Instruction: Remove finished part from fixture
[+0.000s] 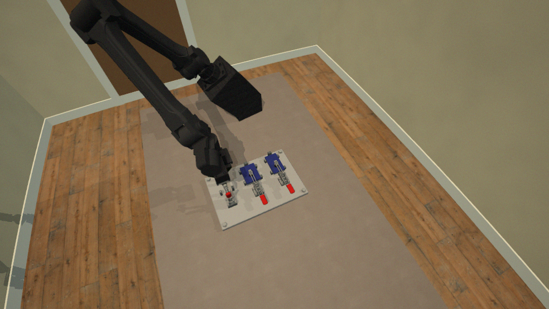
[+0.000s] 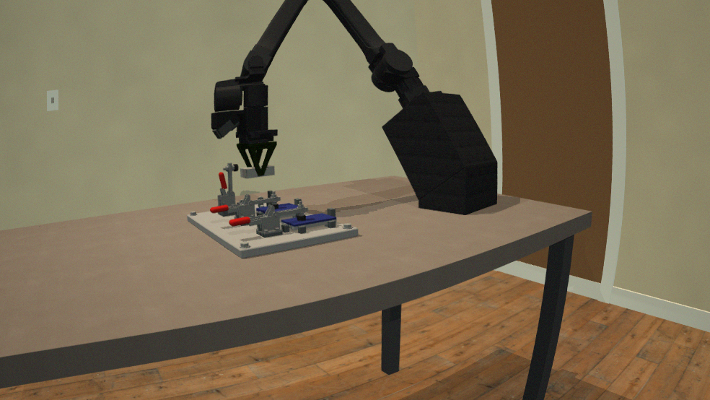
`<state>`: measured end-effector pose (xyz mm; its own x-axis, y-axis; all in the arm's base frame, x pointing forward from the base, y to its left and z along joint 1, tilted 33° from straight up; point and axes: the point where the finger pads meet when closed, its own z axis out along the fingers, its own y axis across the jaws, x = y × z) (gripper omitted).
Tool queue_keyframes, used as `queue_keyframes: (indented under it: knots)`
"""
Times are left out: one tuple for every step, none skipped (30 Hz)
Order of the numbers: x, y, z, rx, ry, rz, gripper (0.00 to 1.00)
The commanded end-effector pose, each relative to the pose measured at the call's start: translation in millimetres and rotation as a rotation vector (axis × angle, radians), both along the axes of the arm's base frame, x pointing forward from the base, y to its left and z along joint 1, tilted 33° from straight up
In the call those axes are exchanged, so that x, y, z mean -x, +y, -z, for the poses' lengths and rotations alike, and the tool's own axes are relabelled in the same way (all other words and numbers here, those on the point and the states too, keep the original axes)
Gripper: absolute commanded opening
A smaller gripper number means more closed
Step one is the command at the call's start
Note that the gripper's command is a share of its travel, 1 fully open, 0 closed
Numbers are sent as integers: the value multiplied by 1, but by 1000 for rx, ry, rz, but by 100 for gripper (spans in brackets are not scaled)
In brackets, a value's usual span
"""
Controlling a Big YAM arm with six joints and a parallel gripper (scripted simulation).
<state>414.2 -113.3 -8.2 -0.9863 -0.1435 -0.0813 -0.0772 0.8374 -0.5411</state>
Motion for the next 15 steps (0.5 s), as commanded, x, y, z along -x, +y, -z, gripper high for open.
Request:
queue_keyframes:
  knots:
    - [-7,11,-14,4,-19,-30,0]
    - [-8,11,-15,4,-18,-31,0]
    - [-8,11,-15,4,-18,-31,0]
    - [-8,11,-15,4,-18,-31,0]
    - [-8,11,-15,4,-18,-32,0]
    - [-8,11,-15,5,-18,-34,0]
    - [-8,11,-15,5,-18,-35,0]
    - [-9,10,-16,5,-18,-36,0]
    - [-9,10,-16,5,-19,-36,0]
    - [-10,10,-17,5,-20,-37,0]
    - [-11,9,-18,5,-21,-37,0]
    - [-11,8,-18,5,-22,-36,0]
    - [-11,4,-19,4,-24,-28,0]
    - [-12,0,-20,4,-26,-20,0]
    - [-12,-5,-21,4,-28,-11,0]
